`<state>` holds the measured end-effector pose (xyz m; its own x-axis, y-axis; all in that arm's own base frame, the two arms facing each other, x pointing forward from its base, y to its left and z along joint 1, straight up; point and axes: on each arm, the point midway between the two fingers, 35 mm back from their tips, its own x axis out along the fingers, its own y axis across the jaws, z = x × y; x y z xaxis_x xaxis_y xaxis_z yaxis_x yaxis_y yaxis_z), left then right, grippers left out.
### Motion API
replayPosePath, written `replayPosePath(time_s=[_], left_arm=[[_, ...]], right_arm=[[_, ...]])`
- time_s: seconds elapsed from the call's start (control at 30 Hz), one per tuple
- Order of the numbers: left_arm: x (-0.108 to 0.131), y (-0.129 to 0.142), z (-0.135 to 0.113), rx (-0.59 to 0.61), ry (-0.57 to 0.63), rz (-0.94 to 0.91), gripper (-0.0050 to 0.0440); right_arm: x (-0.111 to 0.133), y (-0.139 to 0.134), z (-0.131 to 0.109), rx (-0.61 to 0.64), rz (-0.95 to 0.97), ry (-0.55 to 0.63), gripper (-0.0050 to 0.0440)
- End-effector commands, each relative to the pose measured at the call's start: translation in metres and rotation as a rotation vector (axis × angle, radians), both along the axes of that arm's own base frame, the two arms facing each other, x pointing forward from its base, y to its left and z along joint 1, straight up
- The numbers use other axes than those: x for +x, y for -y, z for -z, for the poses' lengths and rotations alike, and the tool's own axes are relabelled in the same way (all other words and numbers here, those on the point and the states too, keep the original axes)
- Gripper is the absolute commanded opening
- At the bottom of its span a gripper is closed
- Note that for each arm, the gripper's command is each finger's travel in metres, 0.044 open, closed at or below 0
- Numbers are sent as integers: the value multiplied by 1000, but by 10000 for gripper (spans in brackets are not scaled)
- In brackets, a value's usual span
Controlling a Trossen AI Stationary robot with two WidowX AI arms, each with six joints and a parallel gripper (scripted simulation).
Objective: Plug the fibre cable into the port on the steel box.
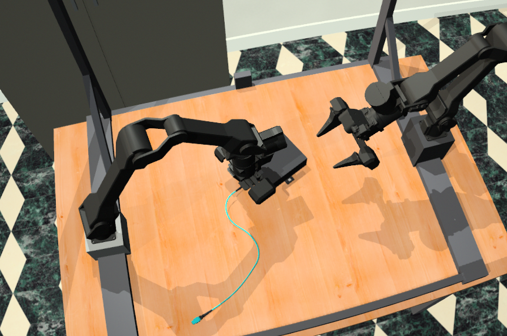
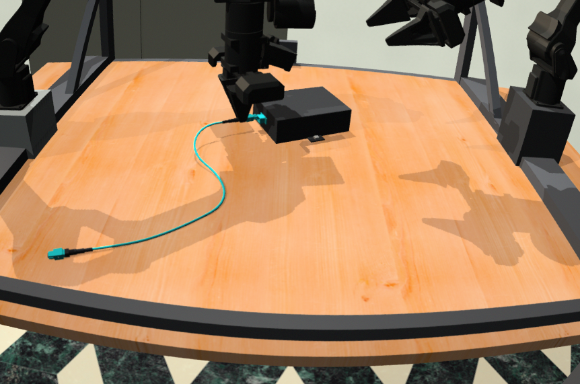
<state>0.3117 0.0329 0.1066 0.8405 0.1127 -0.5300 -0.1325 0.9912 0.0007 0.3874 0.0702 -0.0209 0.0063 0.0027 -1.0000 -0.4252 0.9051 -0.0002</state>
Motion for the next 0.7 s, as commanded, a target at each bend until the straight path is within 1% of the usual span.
replayPosePath(time_s=[0.0,0.2,0.67], left_arm=[[2,0,-7,1,18,1,440],[2,0,-7,1,18,1,440],[2,0,-7,1,18,1,440]], right_arm=[[4,-2,-2,-6,2,14,3],[9,-3,-5,-5,3,18,3],[15,-7,-3,-2,2,16,3]])
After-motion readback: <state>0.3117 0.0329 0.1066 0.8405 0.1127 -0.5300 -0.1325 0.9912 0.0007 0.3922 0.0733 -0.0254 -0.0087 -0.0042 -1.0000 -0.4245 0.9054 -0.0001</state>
